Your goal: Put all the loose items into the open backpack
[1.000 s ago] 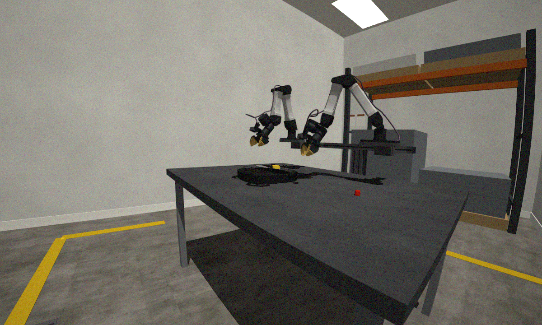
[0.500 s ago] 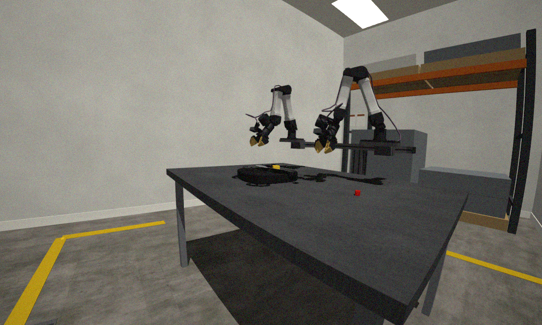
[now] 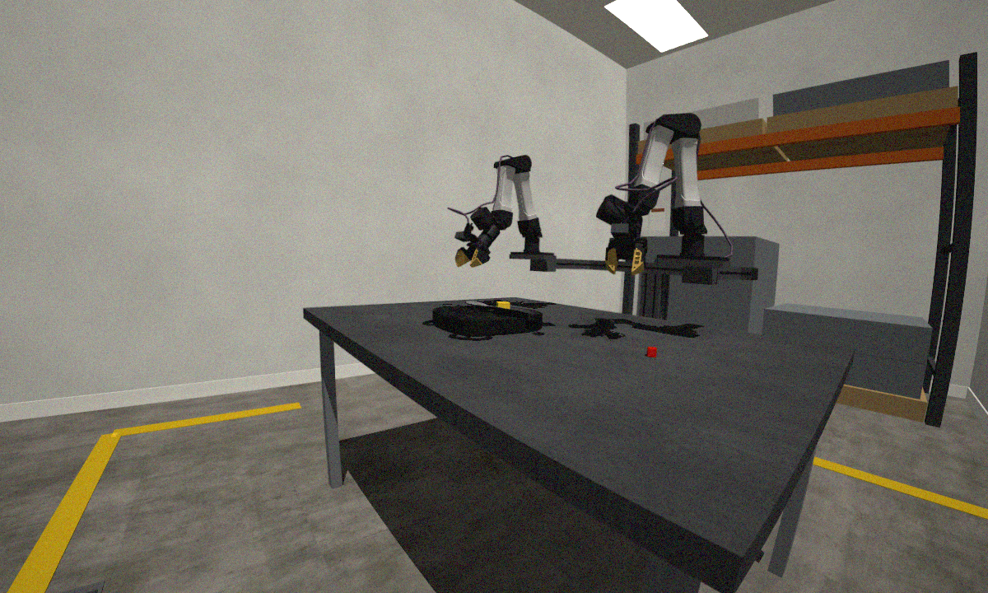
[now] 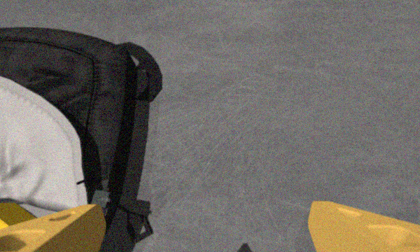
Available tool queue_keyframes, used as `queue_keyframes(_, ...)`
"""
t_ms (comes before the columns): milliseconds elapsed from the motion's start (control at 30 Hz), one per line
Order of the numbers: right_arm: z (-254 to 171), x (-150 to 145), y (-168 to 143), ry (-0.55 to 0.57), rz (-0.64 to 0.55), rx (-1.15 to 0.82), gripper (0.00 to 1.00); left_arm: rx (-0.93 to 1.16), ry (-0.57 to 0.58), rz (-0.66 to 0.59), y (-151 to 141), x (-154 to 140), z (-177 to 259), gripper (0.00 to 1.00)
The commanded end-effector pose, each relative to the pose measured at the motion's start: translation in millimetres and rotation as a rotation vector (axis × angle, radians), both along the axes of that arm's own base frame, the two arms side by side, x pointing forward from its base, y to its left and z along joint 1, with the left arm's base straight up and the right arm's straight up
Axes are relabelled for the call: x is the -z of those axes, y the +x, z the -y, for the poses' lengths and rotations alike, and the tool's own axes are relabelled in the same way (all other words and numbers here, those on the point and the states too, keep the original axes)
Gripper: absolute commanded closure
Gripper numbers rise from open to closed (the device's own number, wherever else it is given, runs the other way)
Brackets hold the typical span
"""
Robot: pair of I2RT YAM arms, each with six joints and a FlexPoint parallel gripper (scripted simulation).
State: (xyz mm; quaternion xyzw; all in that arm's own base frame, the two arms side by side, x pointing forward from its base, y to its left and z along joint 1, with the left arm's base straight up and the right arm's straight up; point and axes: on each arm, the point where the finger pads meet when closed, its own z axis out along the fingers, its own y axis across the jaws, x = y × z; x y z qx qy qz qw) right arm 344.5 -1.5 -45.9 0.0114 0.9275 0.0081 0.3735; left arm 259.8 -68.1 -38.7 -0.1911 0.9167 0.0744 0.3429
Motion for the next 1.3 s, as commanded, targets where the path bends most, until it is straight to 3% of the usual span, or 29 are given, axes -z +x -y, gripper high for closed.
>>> queue_keyframes(0,2.1,-9.2,7.7,0.001,0.034,-0.001,0.10,-0.038,-0.025,0.031,10.6,-12.8,-19.9,0.53)
queue_keyframes(67,2.1,-9.2,7.7,0.001,0.034,-0.001,0.10,-0.085,-0.024,0.031,12.8,-15.5,-39.7,0.53)
queue_keyframes(267,2.1,-9.2,7.7,0.001,0.034,-0.001,0.10,-0.108,-0.012,0.005,25.8,50.7,-73.3,0.53)
queue_keyframes(367,2.1,-9.2,7.7,0.001,0.034,-0.001,0.10,-0.115,-0.017,0.022,38.9,68.4,-82.5,0.53)
queue_keyframes(467,2.1,-9.2,7.7,0.001,0.034,-0.001,0.10,-0.115,-0.017,0.022,38.9,68.4,-82.5,0.53)
queue_keyframes(633,2.1,-9.2,7.7,0.001,0.034,-0.001,0.10,-0.131,-0.013,0.019,51.9,115.9,-109.4,0.53)
queue_keyframes(967,2.1,-9.2,7.7,0.001,0.034,-0.001,0.10,-0.125,-0.015,0.036,65.7,110.6,-106.2,0.53)
queue_keyframes(1267,2.1,-9.2,7.7,0.001,0.034,-0.001,0.10,-0.131,-0.008,0.014,54.8,114.9,-109.3,0.53)
